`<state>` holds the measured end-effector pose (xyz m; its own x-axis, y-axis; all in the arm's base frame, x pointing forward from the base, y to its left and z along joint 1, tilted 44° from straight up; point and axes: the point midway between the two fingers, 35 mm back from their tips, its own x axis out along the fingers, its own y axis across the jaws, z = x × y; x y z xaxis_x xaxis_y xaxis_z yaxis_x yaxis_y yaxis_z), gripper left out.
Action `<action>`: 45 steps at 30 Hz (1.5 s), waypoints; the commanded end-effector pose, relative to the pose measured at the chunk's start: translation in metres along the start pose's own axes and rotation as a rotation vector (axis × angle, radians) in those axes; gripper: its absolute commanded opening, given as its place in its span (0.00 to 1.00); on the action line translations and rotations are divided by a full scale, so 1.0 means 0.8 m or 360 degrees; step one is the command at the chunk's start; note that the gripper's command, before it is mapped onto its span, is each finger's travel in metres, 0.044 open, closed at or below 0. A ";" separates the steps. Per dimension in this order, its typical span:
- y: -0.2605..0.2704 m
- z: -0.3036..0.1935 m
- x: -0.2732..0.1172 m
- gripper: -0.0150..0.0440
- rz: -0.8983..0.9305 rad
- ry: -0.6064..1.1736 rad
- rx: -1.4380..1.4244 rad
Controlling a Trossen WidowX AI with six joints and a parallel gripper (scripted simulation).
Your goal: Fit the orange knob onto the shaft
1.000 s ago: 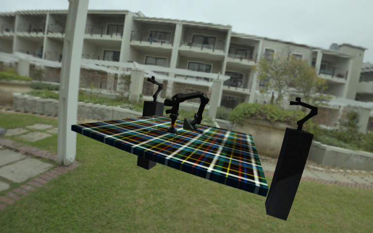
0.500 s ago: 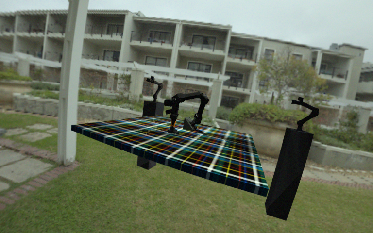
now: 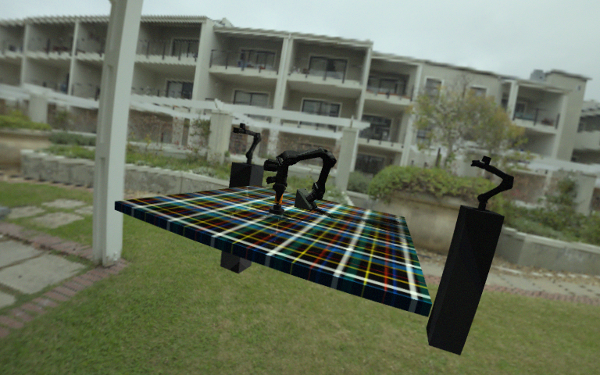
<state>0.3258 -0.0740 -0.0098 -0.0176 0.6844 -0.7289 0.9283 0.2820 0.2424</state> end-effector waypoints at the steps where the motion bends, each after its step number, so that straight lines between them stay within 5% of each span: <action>1: 0.001 0.000 0.000 0.25 0.0006 -0.0001 0.0046; 45: -0.001 -0.001 0.020 0.25 0.0006 0.0000 -0.0002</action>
<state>0.3253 -0.0649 -0.0197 -0.0160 0.6823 -0.7309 0.9377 0.2640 0.2259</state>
